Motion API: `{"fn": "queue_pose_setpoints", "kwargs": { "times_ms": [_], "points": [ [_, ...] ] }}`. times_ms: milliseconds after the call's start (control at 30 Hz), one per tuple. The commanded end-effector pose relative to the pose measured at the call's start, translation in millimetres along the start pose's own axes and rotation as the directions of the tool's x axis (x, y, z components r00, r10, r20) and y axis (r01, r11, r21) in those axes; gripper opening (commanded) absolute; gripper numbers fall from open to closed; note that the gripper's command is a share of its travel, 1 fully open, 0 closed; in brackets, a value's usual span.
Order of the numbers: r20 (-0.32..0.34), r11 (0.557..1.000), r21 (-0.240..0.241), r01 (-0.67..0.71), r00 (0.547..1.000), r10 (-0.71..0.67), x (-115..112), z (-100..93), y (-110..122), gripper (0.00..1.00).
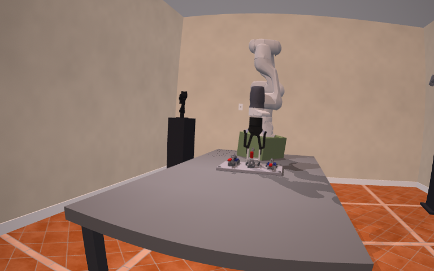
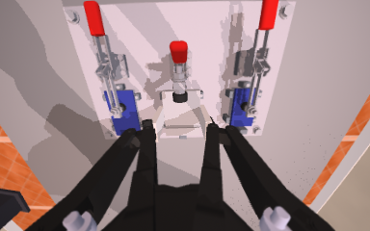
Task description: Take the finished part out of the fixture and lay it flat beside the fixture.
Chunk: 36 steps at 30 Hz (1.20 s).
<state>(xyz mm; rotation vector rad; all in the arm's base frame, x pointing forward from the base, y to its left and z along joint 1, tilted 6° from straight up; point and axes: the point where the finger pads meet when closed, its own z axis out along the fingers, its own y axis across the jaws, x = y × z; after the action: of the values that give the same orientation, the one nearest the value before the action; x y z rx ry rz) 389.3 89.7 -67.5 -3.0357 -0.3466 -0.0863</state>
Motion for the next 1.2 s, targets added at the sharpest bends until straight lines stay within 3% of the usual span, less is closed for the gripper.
{"fn": "queue_pose_setpoints", "kwargs": {
  "times_ms": [0,1167],
  "points": [
    [0.006,1.000,0.002,-0.003,1.000,0.003,-2.3,-3.7,0.1,0.00],
    [0.006,1.000,0.002,-0.003,1.000,0.003,-2.3,-19.1,0.1,0.00]
  ]
}}
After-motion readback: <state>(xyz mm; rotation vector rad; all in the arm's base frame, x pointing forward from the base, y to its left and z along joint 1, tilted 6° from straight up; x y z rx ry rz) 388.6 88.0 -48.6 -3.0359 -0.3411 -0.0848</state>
